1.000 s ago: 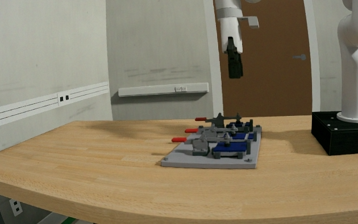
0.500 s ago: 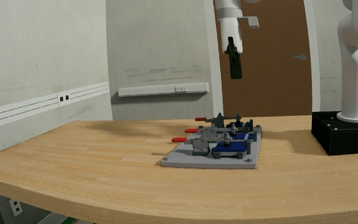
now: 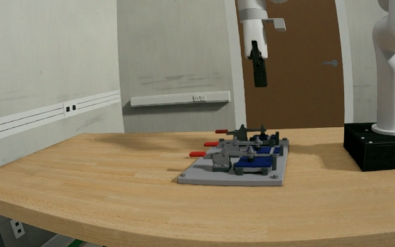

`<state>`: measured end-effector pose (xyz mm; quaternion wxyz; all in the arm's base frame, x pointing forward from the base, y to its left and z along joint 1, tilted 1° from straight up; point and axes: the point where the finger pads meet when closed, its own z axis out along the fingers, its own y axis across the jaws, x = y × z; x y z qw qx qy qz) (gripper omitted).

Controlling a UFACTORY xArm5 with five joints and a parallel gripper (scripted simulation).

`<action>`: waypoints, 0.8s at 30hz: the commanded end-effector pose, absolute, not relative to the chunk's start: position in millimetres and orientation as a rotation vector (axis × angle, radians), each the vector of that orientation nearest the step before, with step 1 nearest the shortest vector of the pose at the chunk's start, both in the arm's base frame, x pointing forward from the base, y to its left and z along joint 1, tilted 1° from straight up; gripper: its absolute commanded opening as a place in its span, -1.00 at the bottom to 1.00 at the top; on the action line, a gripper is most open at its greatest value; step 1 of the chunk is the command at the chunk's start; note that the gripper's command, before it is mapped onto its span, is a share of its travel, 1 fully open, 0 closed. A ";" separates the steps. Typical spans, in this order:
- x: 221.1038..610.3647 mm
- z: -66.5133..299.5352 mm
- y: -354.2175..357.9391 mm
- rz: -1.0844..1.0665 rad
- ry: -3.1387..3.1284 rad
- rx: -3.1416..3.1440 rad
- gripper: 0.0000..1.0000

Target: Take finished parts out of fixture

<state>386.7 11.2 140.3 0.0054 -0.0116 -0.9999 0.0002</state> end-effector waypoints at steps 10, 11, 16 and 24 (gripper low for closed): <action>388.1 141.9 11.2 0.000 -3.135 -0.037 -1.00; 388.1 141.9 11.3 0.000 -3.135 -0.037 1.00; 388.1 141.9 11.3 0.000 -3.135 -0.037 1.00; 388.1 141.9 11.2 0.000 -3.135 -0.037 1.00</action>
